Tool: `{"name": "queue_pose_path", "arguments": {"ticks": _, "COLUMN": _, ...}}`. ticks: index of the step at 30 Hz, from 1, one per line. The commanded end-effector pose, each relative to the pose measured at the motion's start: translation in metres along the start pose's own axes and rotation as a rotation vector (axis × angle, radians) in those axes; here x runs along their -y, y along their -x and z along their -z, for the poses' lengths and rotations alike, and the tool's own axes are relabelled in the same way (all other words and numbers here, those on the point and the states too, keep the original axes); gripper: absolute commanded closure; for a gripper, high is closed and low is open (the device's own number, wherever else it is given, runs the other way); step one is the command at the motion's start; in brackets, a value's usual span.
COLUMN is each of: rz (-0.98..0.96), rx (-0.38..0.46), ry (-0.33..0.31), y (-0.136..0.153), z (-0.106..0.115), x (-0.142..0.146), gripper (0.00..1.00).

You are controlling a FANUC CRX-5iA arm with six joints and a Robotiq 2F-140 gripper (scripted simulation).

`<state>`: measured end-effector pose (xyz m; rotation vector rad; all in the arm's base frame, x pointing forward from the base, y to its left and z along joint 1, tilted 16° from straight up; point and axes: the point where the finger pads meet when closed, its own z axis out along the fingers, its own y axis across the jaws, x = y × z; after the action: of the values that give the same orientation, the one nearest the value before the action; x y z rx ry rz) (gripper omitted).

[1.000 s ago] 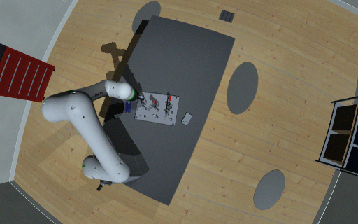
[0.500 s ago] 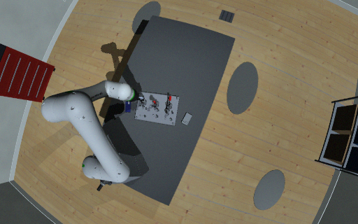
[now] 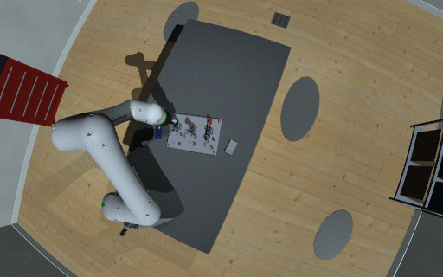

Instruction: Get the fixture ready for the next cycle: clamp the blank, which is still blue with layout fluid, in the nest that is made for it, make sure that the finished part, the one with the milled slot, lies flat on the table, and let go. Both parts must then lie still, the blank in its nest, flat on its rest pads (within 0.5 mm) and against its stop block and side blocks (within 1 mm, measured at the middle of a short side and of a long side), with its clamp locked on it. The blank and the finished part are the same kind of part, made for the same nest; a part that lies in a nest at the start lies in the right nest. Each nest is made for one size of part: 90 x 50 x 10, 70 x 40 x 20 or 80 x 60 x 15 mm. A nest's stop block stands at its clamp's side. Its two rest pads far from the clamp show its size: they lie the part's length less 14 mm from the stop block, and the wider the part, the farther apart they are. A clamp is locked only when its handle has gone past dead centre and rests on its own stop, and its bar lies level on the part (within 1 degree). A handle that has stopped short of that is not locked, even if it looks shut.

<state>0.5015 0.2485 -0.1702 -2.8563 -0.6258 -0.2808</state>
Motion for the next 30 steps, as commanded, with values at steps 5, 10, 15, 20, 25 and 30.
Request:
{"name": "queue_pose_path", "arguments": {"ticks": 5, "rz": 0.0, "rx": 0.002, "ry": 0.0, "y": 0.0011, "z": -0.0004, "x": -0.0001, "gripper": 1.0}}
{"name": "queue_pose_path", "arguments": {"ticks": 10, "rz": 0.0, "rx": 0.002, "ry": 0.0, "y": 0.0011, "z": -0.0004, "x": -0.0001, "gripper": 1.0}}
{"name": "queue_pose_path", "arguments": {"ticks": 15, "rz": 0.0, "rx": 0.002, "ry": 0.0, "y": 0.0012, "z": -0.0004, "x": -0.0001, "gripper": 1.0}}
{"name": "queue_pose_path", "arguments": {"ticks": 20, "rz": 0.0, "rx": 0.002, "ry": 0.0, "y": 0.0034, "z": -0.0004, "x": -0.0001, "gripper": 1.0}}
{"name": "queue_pose_path", "arguments": {"ticks": 25, "rz": 0.0, "rx": 0.002, "ry": 0.0, "y": 0.0057, "z": -0.0005, "x": -0.0001, "gripper": 1.0}}
{"name": "queue_pose_path", "arguments": {"ticks": 30, "rz": 0.0, "rx": 0.002, "ry": 0.0, "y": 0.0063, "z": -0.0005, "x": -0.0001, "gripper": 1.0}}
